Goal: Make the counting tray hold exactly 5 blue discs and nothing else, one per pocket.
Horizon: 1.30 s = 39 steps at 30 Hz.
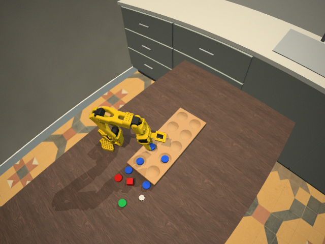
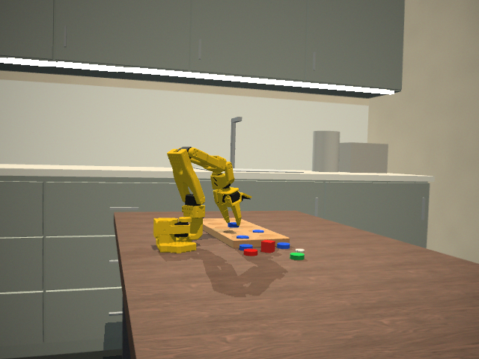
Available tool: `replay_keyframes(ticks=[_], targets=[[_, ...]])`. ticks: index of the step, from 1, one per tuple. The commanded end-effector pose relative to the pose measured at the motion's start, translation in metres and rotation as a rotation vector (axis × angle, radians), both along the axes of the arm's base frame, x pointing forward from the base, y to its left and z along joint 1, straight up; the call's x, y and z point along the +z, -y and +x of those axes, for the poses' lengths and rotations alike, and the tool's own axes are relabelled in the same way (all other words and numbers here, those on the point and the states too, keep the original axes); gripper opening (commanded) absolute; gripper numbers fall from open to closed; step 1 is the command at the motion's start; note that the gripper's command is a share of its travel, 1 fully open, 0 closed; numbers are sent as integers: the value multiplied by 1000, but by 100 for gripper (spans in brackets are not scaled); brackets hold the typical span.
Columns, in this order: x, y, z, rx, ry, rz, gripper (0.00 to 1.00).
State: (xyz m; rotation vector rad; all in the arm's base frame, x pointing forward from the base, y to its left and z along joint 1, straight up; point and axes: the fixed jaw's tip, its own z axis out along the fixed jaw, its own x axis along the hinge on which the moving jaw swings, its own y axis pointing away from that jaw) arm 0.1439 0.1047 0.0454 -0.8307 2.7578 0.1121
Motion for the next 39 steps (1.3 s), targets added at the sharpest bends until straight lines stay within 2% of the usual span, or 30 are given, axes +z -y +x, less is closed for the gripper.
replay_keyframes(ticks=[1, 39], targets=[[7, -4, 4, 9, 37, 26, 0], [4, -5, 5, 12, 35, 24, 0]])
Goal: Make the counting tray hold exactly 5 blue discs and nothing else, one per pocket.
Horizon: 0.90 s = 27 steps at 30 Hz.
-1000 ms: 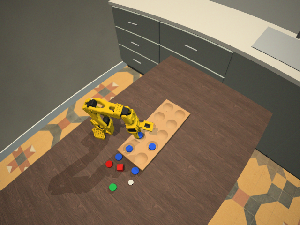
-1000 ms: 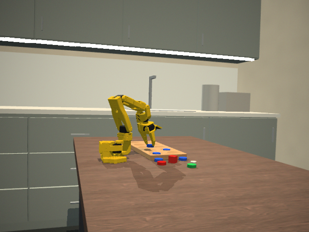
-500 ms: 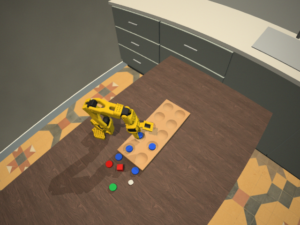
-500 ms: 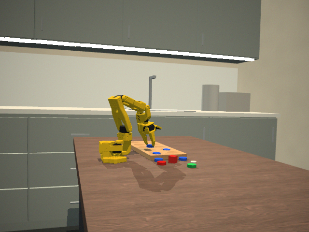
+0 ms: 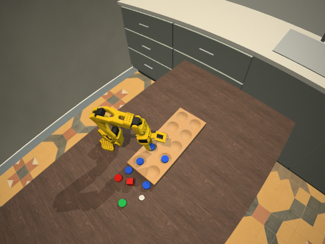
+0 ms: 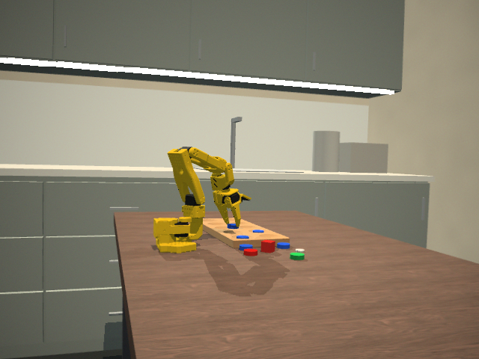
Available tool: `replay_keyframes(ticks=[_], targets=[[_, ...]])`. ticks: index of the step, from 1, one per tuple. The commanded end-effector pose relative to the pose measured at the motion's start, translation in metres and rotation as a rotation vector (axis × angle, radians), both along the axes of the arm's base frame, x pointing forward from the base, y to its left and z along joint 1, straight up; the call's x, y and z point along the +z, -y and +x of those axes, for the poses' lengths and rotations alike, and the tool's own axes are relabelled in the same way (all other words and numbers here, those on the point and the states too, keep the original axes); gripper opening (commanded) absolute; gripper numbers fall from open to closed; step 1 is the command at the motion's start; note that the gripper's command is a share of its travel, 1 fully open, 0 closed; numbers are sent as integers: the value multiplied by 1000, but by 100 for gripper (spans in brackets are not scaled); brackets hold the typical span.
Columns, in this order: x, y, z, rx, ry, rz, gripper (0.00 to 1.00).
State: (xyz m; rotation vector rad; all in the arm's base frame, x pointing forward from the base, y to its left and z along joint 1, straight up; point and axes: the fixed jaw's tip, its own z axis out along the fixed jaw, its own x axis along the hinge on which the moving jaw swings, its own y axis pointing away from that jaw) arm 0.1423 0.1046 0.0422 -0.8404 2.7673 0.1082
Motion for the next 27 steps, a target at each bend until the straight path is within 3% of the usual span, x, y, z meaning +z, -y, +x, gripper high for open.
replay_keyframes(ticks=[1, 14, 27], targets=[[6, -5, 6, 7, 45, 30, 0], [-6, -5, 7, 7, 45, 30, 0], [-7, -5, 6, 8, 46, 30, 0]])
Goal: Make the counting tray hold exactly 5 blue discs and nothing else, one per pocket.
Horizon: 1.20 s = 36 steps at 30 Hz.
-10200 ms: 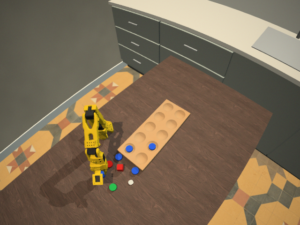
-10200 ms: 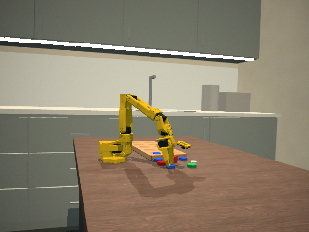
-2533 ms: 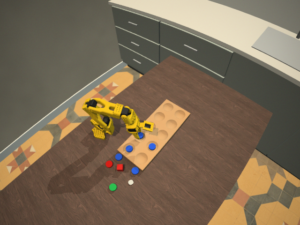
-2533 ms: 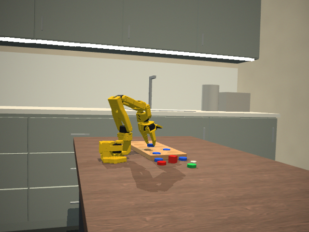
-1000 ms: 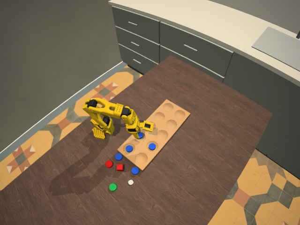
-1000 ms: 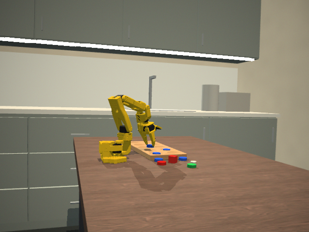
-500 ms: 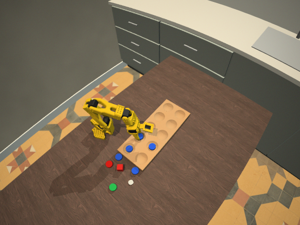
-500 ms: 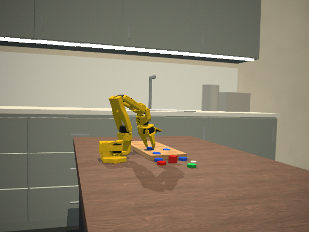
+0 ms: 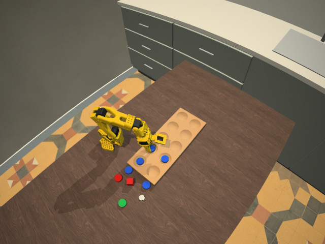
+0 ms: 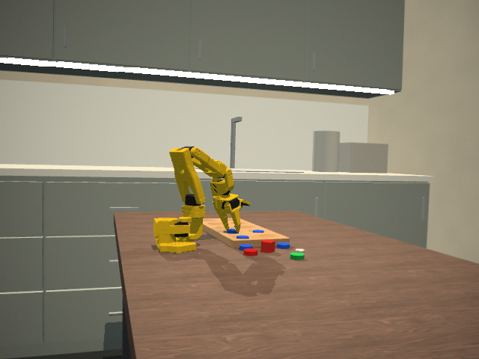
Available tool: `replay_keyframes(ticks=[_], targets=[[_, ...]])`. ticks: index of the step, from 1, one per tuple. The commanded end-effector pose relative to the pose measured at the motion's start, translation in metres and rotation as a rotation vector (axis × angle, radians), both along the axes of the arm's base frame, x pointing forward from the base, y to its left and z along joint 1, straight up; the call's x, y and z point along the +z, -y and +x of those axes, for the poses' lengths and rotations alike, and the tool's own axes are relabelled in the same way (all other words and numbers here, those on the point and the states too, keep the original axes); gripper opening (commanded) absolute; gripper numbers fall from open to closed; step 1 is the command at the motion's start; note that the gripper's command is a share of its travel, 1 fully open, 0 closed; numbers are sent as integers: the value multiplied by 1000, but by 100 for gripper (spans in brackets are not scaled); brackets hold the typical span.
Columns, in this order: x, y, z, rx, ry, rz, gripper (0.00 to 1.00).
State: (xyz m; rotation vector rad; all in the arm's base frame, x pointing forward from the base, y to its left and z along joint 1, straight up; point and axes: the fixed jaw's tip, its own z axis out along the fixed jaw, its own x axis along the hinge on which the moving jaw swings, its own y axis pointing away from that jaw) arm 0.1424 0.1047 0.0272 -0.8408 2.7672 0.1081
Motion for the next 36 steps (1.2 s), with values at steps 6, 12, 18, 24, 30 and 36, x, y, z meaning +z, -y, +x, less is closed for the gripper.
replay_keyframes(ticks=[6, 12, 18, 24, 30, 36], targets=[[8, -5, 6, 8, 46, 31, 0], [8, -5, 6, 8, 46, 31, 2], [8, -5, 6, 8, 46, 31, 12], [8, -5, 6, 8, 46, 31, 26], [8, -5, 6, 8, 46, 31, 27], [12, -6, 6, 11, 46, 31, 27]])
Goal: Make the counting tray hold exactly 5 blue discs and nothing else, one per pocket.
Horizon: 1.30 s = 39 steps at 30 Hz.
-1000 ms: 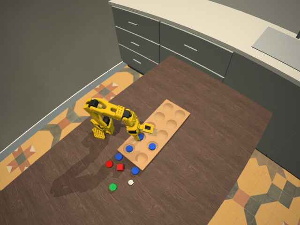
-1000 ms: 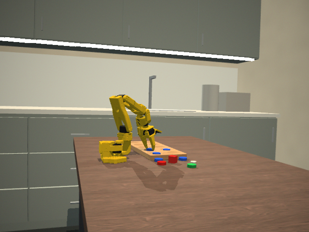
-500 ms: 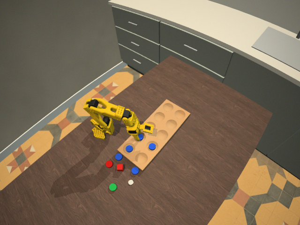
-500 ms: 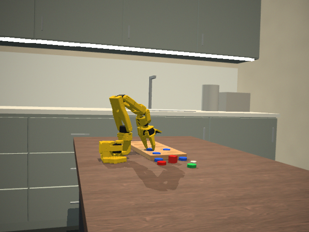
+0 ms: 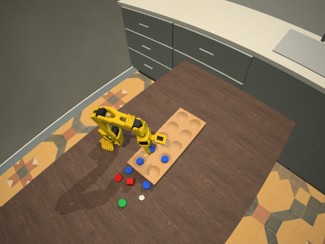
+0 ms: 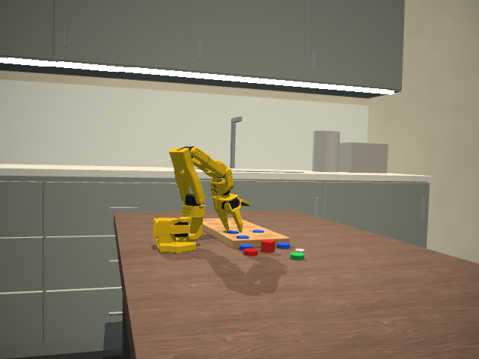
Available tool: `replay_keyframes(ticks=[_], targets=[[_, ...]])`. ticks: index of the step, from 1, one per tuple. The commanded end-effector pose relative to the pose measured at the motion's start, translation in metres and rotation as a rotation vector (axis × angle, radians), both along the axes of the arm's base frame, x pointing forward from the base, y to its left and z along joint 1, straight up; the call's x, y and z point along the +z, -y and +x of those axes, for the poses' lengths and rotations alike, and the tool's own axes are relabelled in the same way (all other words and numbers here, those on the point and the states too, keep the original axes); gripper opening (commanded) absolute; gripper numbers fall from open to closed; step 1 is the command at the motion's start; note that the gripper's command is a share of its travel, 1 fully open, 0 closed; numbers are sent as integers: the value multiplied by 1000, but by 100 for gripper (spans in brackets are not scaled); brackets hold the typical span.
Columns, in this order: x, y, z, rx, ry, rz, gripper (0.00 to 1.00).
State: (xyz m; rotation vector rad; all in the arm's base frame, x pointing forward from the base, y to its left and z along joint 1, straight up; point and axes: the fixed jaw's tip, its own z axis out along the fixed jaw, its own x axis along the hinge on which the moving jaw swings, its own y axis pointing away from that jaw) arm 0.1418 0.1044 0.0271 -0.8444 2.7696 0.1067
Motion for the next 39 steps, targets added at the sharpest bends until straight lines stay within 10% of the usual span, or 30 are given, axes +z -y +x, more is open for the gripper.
replay_keyframes(ticks=[1, 19, 39], targets=[[14, -6, 7, 10, 48, 33, 27], [42, -8, 3, 28, 48, 33, 27], [42, -4, 5, 51, 50, 18, 27]])
